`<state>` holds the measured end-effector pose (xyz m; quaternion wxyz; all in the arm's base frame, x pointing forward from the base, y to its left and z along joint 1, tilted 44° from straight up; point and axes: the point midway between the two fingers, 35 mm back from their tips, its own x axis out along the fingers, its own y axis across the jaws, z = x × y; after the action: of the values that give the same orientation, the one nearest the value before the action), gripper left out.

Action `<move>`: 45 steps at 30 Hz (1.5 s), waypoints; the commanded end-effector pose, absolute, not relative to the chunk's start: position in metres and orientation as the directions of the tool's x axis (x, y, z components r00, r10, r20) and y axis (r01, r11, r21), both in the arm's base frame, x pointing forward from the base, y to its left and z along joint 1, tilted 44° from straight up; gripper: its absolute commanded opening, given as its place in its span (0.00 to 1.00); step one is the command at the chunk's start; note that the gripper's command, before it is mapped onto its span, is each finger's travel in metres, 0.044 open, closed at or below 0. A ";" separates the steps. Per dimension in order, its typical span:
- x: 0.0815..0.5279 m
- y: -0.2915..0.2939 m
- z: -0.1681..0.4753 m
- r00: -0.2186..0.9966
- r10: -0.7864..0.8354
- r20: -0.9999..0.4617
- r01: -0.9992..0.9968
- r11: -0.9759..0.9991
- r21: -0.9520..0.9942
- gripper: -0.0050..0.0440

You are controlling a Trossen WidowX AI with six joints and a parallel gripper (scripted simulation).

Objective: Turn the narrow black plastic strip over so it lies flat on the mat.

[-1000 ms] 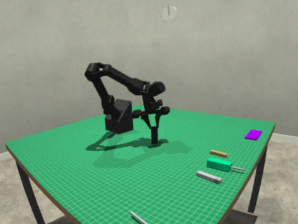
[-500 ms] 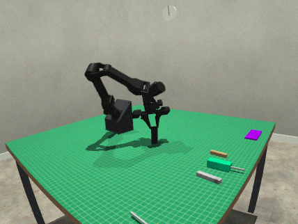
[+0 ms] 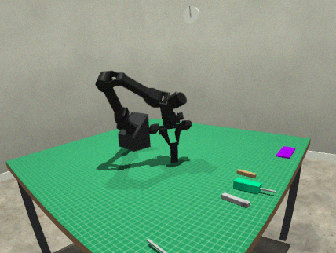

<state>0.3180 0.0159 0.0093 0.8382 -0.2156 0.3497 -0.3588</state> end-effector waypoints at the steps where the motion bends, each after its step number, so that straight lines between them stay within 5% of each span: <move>1: 0.320 0.019 0.010 0.481 -0.750 -0.454 0.460 0.657 -0.597 0.43; 45: 0.304 0.018 0.001 0.423 -0.758 -0.497 0.458 0.652 -0.604 0.43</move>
<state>0.3024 0.0164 -0.0013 0.8186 -0.1976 0.3925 -0.3699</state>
